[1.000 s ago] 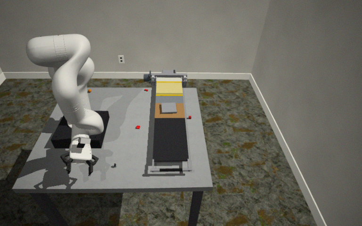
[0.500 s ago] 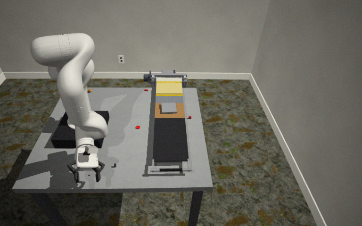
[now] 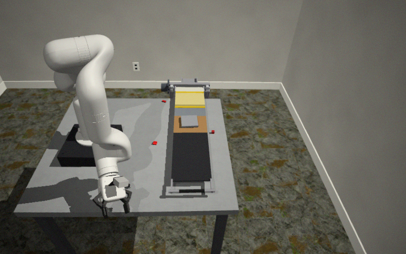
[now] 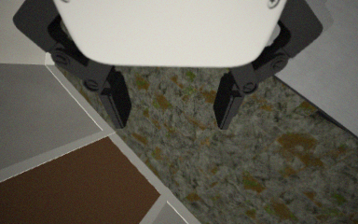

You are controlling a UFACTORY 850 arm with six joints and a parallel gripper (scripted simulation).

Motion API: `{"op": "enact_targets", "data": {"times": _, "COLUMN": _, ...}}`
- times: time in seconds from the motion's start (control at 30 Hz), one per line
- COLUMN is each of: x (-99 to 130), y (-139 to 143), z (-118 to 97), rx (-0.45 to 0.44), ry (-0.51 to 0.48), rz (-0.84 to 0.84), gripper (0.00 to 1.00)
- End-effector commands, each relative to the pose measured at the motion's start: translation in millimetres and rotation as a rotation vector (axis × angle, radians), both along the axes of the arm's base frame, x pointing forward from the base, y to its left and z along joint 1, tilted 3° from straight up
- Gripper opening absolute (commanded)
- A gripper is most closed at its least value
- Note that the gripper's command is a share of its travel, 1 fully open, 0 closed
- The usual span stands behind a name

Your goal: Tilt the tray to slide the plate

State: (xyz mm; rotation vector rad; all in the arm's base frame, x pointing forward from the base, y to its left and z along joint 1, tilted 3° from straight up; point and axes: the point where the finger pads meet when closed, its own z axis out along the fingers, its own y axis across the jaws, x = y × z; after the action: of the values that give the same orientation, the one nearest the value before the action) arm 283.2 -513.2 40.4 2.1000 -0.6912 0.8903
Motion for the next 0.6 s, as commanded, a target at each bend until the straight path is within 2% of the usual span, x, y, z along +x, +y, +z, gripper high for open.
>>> {"op": "enact_targets", "data": {"times": 0.0, "x": 35, "y": -3, "z": -14, "rx": 0.086, "ry": 0.055, "rz": 0.052, "gripper": 1.00}}
{"op": "enact_targets", "data": {"times": 0.43, "x": 80, "y": 1, "z": -25, "rx": 0.193, "ry": 0.129, "rz": 0.125, "gripper": 1.00}}
{"op": "enact_targets", "data": {"times": 0.5, "x": 80, "y": 1, "z": -25, "rx": 0.193, "ry": 0.129, "rz": 0.125, "gripper": 1.00}}
{"op": "enact_targets", "data": {"times": 0.57, "x": 111, "y": 8, "z": -30, "rx": 0.268, "ry": 0.185, "rz": 0.180, "gripper": 1.00}}
